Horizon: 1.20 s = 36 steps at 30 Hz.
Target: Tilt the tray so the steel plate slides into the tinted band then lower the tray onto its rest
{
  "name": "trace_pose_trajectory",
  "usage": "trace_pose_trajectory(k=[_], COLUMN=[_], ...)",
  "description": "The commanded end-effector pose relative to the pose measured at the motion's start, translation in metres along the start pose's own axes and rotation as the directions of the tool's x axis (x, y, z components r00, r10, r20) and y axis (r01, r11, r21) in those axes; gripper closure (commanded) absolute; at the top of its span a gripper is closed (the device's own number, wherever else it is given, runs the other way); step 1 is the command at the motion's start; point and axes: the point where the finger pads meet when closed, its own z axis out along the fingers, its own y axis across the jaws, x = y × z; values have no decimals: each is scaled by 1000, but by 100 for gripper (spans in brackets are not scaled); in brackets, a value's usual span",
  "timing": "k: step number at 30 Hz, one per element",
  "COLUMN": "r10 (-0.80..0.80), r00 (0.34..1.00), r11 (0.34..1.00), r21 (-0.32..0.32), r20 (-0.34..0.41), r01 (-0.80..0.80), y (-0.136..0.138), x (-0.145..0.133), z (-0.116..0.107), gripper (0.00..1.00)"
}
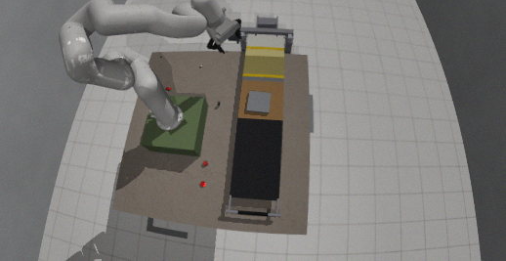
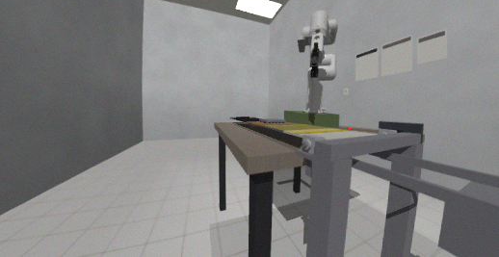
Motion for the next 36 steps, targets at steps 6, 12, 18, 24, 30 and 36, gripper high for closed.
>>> trace_pose_trajectory(k=[6,12,18,24,30,36], r10=[431,631,799,943,973,948], r00=[898,765,578,260,-1,-212], r11=[898,765,579,262,1,-209], r21=[-55,-59,-50,-19,11,39], r20=[-82,-125,-166,-209,-230,-236], r01=[-436,-641,-814,-965,-1000,-977], y=[-23,-16,3,50,101,161], x=[115,193,246,332,396,452], z=[16,25,30,37,42,47], gripper=[0,0,0,0,0,0])
